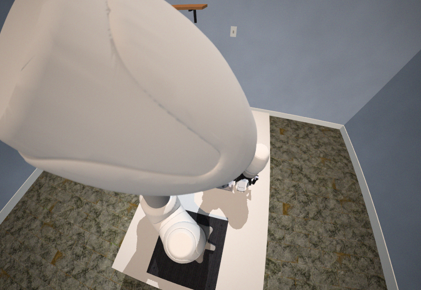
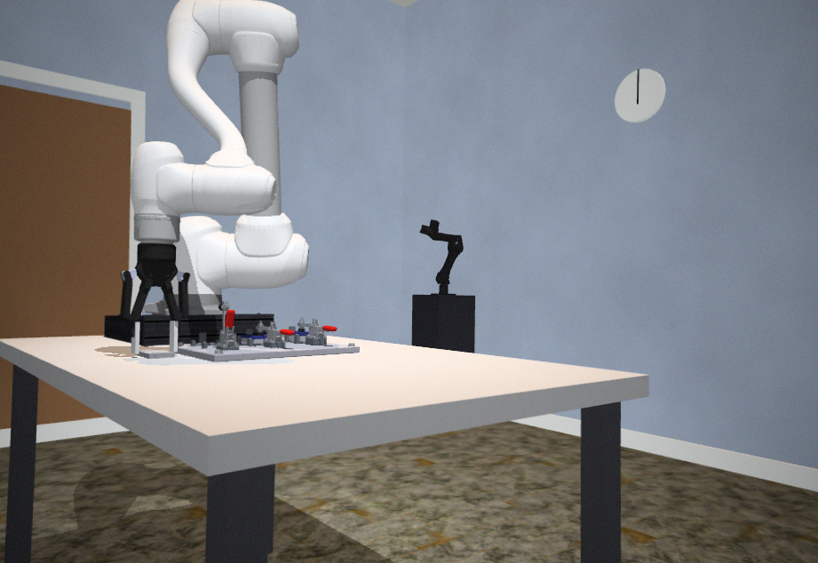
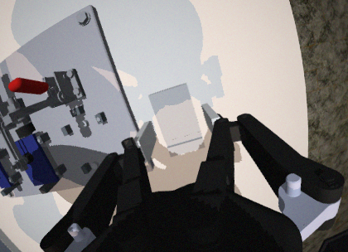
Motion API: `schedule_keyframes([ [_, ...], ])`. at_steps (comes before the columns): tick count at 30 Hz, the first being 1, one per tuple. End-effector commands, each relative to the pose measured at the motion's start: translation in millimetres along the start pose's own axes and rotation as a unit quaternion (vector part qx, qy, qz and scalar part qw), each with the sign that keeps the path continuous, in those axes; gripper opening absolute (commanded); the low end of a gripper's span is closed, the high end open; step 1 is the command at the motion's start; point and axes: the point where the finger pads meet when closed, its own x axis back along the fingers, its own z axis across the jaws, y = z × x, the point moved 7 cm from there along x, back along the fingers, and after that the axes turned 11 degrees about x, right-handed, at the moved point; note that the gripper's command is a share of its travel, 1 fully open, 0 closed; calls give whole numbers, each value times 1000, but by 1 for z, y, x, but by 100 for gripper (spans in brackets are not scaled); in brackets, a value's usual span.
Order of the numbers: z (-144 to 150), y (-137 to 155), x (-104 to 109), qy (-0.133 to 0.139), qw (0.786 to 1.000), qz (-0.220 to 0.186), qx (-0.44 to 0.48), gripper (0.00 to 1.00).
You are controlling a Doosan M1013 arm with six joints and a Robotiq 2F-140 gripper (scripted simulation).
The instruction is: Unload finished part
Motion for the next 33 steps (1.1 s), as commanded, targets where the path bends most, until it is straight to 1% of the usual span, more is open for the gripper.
schedule_keyframes([
  [1, 0, 0, 0, 0, 1000, 0, 0, 47],
  [11, 0, 0, 1, 0, 1000, 0, 0, 47],
  [19, 0, 0, 9, 0, 1000, 0, 0, 47],
  [25, 0, 0, 26, 0, 1000, 0, 0, 47],
  [33, 0, 0, 57, 0, 1000, 0, 0, 47],
])
